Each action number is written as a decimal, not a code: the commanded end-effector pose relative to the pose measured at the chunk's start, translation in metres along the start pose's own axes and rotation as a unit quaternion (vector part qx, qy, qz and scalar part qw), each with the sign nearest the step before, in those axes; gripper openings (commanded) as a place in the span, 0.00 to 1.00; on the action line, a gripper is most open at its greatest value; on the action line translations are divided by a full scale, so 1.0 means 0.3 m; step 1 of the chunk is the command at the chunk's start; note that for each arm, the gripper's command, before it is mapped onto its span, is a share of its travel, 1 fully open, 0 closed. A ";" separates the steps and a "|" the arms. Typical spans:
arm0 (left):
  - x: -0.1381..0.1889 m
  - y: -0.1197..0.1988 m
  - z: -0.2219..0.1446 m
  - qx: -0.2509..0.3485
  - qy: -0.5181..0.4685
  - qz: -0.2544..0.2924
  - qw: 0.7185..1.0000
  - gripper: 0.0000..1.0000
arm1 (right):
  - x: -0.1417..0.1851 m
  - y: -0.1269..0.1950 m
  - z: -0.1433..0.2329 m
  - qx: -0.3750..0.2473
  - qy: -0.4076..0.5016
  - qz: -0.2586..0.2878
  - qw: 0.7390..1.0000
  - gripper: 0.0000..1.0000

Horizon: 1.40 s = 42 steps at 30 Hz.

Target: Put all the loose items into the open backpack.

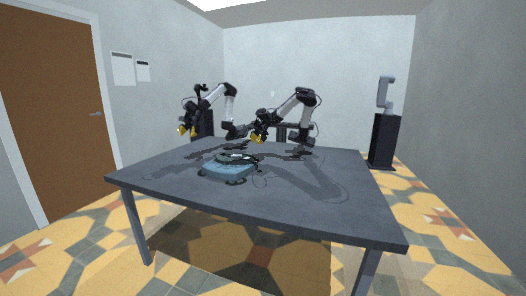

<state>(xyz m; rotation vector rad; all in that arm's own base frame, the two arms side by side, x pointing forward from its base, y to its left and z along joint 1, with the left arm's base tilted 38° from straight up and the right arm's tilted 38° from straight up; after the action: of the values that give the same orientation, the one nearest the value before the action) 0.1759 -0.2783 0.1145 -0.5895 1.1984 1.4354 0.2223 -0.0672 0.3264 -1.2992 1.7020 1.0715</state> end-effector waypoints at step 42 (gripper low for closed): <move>-0.060 0.189 0.823 -0.061 0.063 -0.032 0.996 0.90 | -0.014 0.007 -0.002 0.001 0.003 -0.008 1.000 0.90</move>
<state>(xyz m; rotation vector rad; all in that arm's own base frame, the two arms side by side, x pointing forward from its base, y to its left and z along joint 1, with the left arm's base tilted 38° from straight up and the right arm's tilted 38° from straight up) 0.1921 -0.0642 0.2232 -0.8641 1.1593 1.4832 0.2223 -0.0672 0.3264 -1.2992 1.7020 1.0715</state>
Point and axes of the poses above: on each arm, the point where the finger pads meet when closed, its own y axis back along the fingers, its own z axis across the jaws, x = y × z, the point moved 7 cm from there along y, back along the fingers, and after that the axes turned 7 degrees about y, right-handed, at the moved point
